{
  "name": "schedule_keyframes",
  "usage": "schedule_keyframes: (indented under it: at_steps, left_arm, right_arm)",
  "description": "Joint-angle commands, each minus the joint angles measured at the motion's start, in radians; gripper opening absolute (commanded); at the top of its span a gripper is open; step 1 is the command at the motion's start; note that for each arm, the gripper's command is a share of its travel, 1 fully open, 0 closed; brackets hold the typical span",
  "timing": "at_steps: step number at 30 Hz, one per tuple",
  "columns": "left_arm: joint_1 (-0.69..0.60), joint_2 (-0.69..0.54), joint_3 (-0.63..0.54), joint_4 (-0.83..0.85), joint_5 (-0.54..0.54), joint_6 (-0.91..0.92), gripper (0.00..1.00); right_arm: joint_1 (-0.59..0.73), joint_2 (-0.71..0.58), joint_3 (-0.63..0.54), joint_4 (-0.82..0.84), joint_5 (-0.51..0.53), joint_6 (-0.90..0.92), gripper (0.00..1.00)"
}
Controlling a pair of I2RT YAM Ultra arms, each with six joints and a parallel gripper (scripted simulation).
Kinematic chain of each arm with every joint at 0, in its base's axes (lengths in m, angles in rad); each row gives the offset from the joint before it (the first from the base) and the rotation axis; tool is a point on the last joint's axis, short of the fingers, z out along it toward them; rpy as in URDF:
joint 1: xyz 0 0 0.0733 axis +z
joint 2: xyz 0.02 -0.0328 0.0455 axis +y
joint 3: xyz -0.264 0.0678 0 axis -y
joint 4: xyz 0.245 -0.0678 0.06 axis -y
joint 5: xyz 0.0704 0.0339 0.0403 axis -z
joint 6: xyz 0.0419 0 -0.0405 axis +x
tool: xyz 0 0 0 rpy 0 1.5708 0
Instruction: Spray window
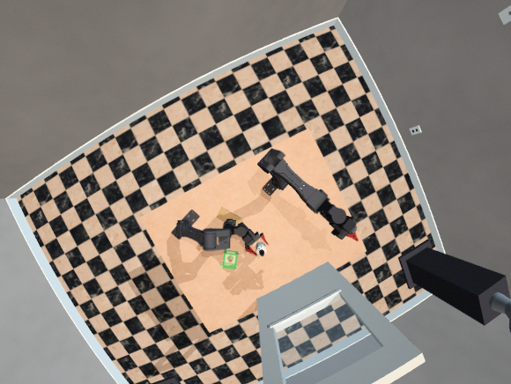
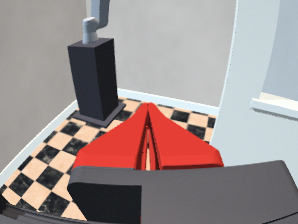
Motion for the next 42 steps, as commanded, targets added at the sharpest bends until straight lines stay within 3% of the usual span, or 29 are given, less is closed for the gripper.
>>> schedule_keyframes:
  at_steps: [1,7,10,29,42]
  left_arm:
    - [0.004,-0.025,0.032,-0.004,0.008,-0.004,0.00]
    - [0.004,-0.025,0.032,-0.004,0.008,-0.004,0.00]
    - [0.004,-0.025,0.032,-0.004,0.008,-0.004,0.00]
    - [0.004,-0.025,0.032,-0.004,0.008,-0.004,0.00]
    - [0.004,-0.025,0.032,-0.004,0.008,-0.004,0.00]
  right_arm:
    - [-0.011,-0.002,-0.005,0.019,-0.005,0.000,0.96]
    - [-0.012,0.009,0.023,0.020,-0.004,0.000,0.96]
    - [0.028,-0.033,-0.042,0.019,0.026,0.005,0.96]
    - [0.035,-0.046,-0.055,0.020,0.030,0.008,0.96]
    - [0.059,-0.181,-0.098,-0.107,0.062,0.004,0.96]
